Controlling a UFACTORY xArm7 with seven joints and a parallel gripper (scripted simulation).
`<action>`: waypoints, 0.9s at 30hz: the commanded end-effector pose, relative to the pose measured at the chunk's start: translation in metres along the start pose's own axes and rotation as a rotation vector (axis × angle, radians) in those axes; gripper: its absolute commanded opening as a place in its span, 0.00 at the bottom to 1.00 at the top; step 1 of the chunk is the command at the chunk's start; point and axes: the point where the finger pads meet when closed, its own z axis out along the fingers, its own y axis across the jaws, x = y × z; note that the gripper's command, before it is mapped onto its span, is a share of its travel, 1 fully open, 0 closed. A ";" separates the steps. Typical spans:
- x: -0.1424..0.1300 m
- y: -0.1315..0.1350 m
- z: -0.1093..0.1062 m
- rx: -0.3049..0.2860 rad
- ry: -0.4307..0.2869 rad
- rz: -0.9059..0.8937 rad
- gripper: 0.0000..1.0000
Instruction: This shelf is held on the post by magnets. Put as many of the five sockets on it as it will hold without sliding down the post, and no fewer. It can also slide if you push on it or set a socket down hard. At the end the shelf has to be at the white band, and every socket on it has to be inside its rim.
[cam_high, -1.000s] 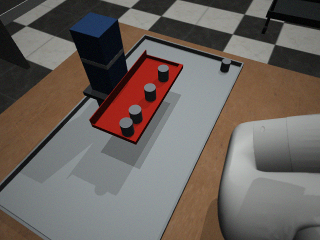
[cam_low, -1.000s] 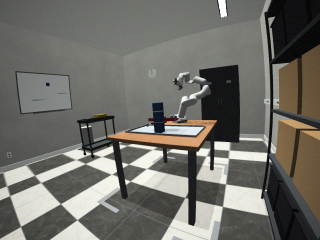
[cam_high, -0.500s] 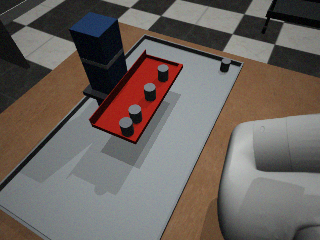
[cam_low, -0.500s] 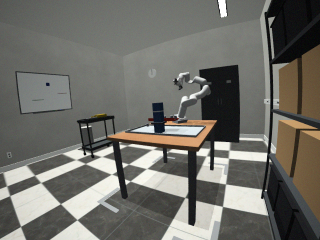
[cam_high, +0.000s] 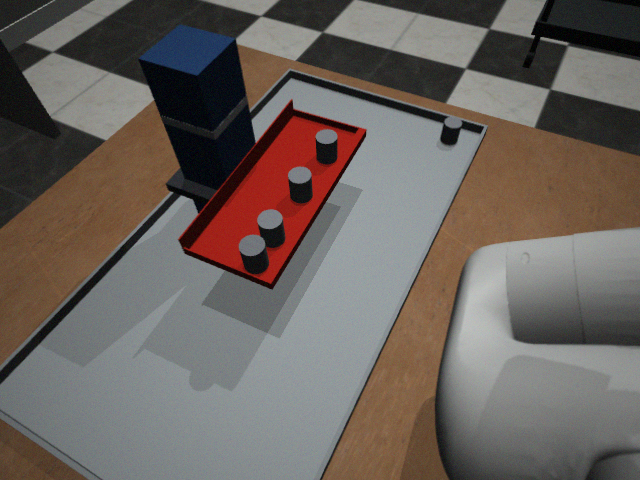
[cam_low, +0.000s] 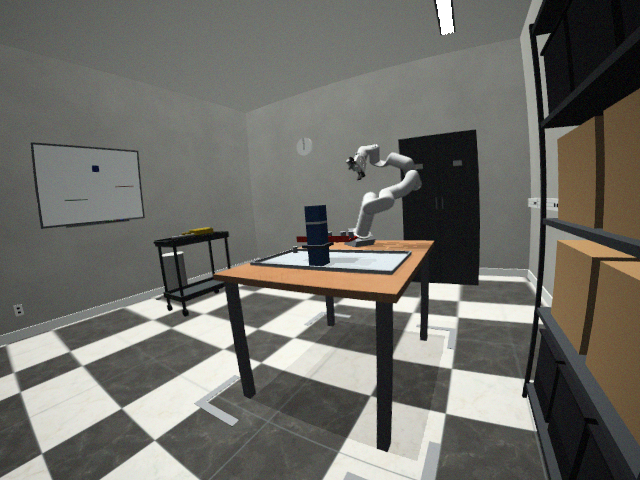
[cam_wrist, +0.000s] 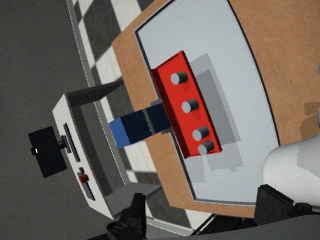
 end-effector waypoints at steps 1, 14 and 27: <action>0.000 -0.001 0.000 0.000 0.002 -0.001 1.00; 0.000 -0.001 0.000 0.000 0.002 -0.001 1.00; 0.047 -0.024 0.096 -0.390 0.096 -0.079 1.00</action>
